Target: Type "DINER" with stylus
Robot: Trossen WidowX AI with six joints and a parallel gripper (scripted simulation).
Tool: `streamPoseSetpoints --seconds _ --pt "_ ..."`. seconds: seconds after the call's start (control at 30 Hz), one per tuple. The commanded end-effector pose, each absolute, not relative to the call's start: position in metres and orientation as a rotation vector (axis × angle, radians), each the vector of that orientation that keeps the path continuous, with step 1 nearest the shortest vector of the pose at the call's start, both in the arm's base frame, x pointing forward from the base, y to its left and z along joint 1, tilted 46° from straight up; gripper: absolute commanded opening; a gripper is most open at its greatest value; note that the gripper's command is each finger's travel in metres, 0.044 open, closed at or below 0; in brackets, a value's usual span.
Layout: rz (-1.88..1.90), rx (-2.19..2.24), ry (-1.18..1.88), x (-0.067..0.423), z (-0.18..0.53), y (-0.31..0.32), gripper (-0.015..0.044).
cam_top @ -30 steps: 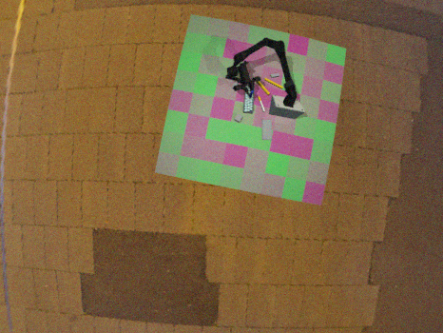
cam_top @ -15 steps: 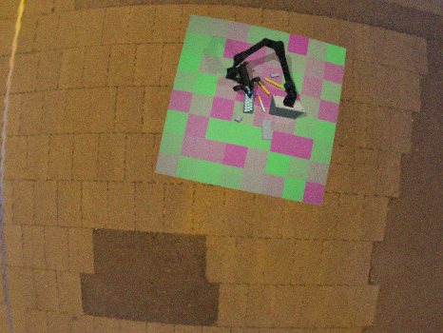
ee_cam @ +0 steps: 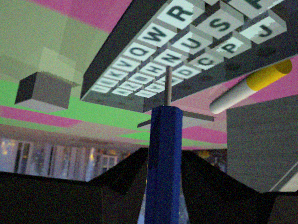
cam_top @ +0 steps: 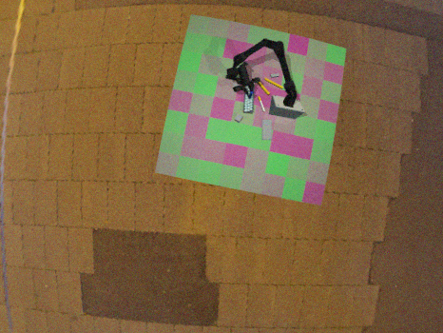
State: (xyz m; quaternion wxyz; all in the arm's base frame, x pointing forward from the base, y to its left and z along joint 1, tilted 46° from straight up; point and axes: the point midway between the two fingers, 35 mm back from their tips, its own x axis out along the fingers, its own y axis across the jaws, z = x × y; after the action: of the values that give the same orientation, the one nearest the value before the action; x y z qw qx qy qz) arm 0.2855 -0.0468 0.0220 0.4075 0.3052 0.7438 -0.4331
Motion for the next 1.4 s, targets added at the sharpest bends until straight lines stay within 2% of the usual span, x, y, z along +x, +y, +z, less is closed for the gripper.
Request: streamPoseSetpoints --seconds 0.0,0.93,1.37 --pt "-1.092 0.761 1.880 0.284 0.020 -0.048 0.0081" --pt "-1.093 0.761 1.880 0.285 0.016 -0.052 0.0081" --pt "-1.091 0.762 1.881 0.283 0.042 -0.025 0.0081"
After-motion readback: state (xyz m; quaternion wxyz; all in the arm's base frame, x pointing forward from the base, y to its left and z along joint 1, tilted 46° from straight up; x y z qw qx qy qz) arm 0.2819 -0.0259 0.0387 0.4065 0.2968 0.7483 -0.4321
